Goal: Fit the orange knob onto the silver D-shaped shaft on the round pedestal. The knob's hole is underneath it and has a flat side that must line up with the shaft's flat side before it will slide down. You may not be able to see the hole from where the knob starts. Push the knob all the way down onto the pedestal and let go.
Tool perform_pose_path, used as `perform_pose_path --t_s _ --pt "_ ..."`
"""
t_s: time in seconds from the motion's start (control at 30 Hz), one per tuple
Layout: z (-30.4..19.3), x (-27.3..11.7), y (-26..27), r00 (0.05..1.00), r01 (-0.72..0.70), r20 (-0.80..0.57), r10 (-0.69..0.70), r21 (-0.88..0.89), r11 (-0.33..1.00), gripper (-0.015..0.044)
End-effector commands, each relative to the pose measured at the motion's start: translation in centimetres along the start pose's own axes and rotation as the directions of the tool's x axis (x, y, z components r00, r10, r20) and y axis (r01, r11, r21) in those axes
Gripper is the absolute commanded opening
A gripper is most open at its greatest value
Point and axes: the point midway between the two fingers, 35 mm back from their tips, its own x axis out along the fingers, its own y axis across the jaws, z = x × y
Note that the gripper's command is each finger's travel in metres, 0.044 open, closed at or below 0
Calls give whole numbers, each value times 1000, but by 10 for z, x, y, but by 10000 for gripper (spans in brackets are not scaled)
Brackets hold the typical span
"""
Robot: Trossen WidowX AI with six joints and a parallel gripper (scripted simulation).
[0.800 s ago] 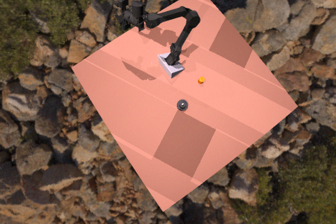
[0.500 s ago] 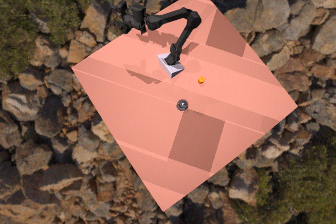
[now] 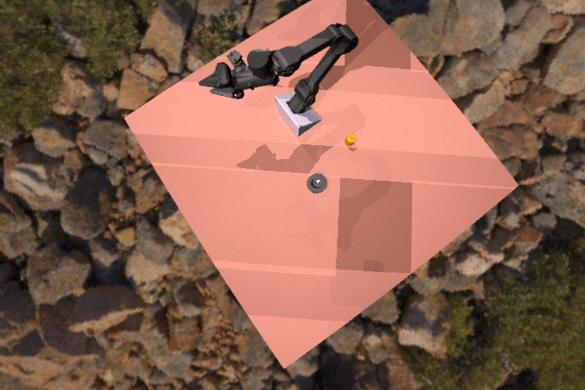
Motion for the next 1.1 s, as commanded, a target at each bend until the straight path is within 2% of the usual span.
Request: perform_pose_path --t_s 0.0,0.13,0.3,0.43,0.57,0.7,0.83,1.07 --pt "-59 -26 -1 982 -9 -186 -17 -140 990 440" --pt "-120 -62 -13 926 -34 -369 -78 -287 957 440" --pt "-183 -118 -43 810 -93 -551 -202 -459 883 440" --pt "-220 -169 -76 692 -156 -642 -330 -579 800 440" --pt "-243 -222 -115 563 -229 -678 -473 -677 699 440" --pt "-251 -277 -158 429 -309 -655 -622 -754 580 440" --pt "-245 -330 -201 306 -387 -575 -759 -803 453 440" --pt "-205 -412 -274 120 -515 -298 -947 -834 197 440"
